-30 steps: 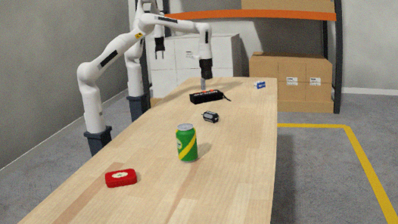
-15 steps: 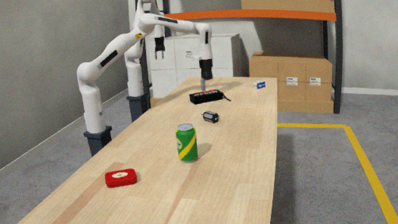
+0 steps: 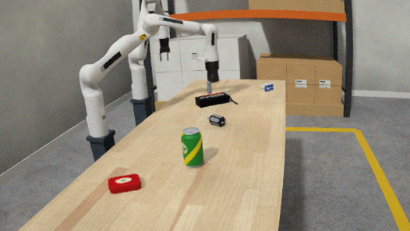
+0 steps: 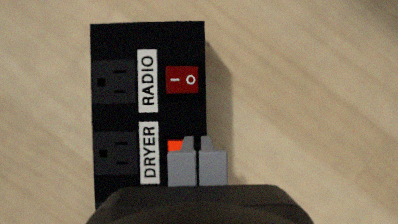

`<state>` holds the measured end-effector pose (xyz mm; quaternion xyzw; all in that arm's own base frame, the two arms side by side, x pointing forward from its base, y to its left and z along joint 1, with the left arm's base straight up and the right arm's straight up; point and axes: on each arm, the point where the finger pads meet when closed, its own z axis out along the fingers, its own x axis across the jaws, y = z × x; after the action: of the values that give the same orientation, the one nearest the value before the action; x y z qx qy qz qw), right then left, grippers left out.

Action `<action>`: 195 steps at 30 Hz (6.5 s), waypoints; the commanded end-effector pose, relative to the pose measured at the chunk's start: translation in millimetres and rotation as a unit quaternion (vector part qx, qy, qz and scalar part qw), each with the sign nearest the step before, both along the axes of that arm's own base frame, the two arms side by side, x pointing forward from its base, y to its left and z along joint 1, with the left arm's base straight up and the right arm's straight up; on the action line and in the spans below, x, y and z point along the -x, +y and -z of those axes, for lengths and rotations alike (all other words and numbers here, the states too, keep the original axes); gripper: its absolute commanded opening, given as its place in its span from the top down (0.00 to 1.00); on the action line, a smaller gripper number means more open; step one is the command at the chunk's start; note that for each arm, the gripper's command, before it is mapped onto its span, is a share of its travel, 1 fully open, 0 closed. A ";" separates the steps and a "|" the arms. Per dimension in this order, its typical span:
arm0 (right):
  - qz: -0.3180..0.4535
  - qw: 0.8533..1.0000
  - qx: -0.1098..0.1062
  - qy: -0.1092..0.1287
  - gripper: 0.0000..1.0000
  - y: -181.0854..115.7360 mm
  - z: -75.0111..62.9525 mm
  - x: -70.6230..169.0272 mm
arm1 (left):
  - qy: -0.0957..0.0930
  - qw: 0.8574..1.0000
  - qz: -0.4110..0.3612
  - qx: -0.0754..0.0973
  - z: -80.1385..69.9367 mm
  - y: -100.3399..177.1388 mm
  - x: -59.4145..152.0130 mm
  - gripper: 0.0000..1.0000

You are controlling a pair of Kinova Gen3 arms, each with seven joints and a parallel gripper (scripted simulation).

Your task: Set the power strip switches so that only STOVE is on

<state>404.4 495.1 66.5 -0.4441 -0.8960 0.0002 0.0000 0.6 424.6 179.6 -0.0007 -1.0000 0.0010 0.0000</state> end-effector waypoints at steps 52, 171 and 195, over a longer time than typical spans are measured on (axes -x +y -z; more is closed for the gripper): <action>0.000 1.000 -0.001 -0.001 1.00 0.5 0.8 -0.4 | 0.000 1.000 0.000 -0.001 -0.8 0.5 0.0 0.00; 0.000 1.000 -0.001 -0.001 1.00 0.5 2.6 -0.4 | 0.000 1.000 0.000 -0.001 -0.8 0.5 0.0 0.00; 0.000 1.000 -0.001 -0.001 1.00 0.5 -25.5 -0.4 | 0.000 1.000 0.000 -0.001 -0.8 0.5 0.0 0.00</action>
<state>404.2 495.0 87.0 -0.4442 -0.8959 0.0007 0.0002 0.6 424.6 179.6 -0.0007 -1.0000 0.0010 0.0000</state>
